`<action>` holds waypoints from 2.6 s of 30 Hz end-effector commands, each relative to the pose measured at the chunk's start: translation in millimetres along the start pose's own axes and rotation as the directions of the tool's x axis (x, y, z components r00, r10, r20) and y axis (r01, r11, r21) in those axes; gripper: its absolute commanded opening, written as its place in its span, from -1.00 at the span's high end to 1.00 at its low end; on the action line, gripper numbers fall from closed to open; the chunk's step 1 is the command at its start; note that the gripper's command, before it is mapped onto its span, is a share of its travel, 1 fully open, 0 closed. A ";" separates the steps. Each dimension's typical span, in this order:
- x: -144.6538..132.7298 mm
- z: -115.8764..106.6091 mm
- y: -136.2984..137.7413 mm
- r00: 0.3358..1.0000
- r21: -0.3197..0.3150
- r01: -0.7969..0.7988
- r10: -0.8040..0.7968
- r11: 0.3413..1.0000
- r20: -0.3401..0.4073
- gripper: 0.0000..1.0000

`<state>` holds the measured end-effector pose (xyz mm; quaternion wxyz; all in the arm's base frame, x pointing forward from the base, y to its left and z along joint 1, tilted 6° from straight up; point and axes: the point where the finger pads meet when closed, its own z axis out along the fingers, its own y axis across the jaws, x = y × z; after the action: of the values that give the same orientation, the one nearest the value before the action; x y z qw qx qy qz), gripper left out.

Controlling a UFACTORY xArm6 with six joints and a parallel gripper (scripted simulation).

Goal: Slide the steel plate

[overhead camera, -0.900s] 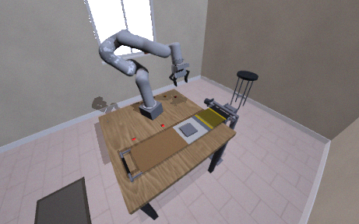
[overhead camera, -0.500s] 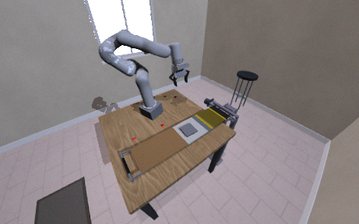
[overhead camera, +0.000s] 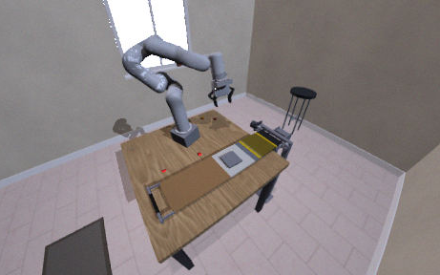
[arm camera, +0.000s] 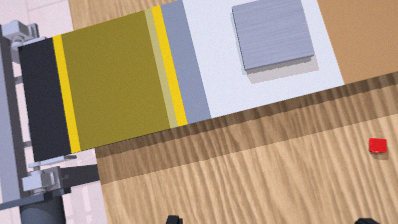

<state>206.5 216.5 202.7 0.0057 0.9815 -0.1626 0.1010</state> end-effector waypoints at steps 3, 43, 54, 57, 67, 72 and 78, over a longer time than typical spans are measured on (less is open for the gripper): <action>70.7 9.1 5.8 0.934 -0.034 -0.357 0.357 0.934 0.002 -1.00; 339.5 100.4 353.5 -0.717 -0.001 -0.686 0.678 -0.727 -0.162 -1.00; 329.7 121.4 490.8 -0.944 0.068 -0.302 0.288 -0.951 -0.164 -1.00; 326.1 125.6 516.6 -0.954 0.074 -0.266 0.252 -0.961 -0.162 -1.00; 324.7 127.4 526.9 -0.957 0.076 -0.256 0.241 -0.964 -0.162 -1.00; 324.7 127.4 526.9 -0.957 0.076 -0.256 0.241 -0.964 -0.162 -1.00; 324.4 131.3 527.4 -0.957 0.076 -0.255 0.241 -0.964 -0.162 -1.00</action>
<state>362.6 -390.1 128.9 -0.0149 -0.0426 -0.9977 0.0512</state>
